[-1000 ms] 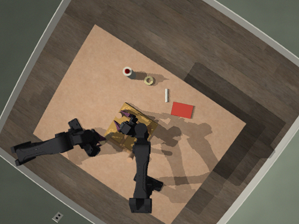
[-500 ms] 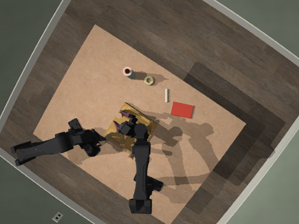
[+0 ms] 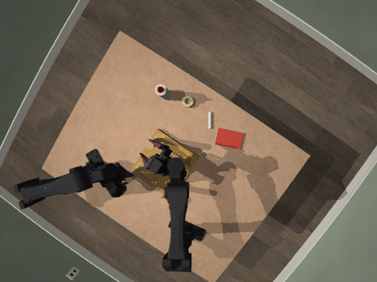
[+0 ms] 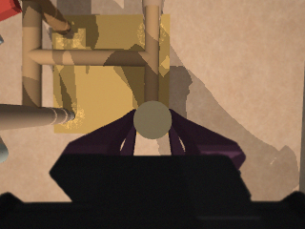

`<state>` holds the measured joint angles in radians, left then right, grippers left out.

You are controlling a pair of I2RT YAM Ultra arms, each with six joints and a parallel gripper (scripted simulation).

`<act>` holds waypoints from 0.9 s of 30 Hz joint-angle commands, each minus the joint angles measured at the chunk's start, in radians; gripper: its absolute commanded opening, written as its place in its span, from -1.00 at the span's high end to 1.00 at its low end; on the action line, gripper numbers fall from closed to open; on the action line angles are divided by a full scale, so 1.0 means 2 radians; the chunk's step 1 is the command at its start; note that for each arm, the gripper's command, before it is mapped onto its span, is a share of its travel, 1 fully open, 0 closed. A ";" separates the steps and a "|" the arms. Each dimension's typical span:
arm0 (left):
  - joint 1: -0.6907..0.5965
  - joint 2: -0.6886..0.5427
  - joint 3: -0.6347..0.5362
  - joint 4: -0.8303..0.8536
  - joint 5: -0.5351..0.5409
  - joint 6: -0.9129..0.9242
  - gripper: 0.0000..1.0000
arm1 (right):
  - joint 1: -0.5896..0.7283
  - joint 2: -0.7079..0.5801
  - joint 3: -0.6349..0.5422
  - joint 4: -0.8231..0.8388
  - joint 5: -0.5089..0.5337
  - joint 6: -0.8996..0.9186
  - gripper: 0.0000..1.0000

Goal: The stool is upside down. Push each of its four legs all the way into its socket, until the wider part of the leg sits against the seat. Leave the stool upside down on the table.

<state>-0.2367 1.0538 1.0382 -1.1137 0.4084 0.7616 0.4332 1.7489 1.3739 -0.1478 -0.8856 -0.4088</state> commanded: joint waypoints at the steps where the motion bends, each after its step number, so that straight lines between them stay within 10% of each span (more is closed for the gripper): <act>1: 0.000 0.012 -0.015 -0.008 -0.007 -0.009 0.45 | -0.004 -0.002 -0.011 -0.017 -0.005 -0.002 -0.38; 11: 0.000 0.012 -0.015 -0.008 -0.007 -0.009 0.45 | -0.005 0.003 0.017 -0.016 -0.006 -0.003 -0.38; 12: 0.000 0.012 -0.015 -0.008 -0.007 -0.009 -0.38 | -0.005 0.002 0.017 -0.016 -0.006 -0.003 -0.38; 27: 0.000 -0.003 0.007 -0.006 0.001 -0.009 -0.38 | -0.005 0.002 0.017 -0.016 -0.006 -0.003 -0.38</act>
<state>-0.2367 1.0576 1.0340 -1.1168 0.4007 0.7486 0.4332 1.7496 1.3727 -0.1646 -0.8856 -0.4103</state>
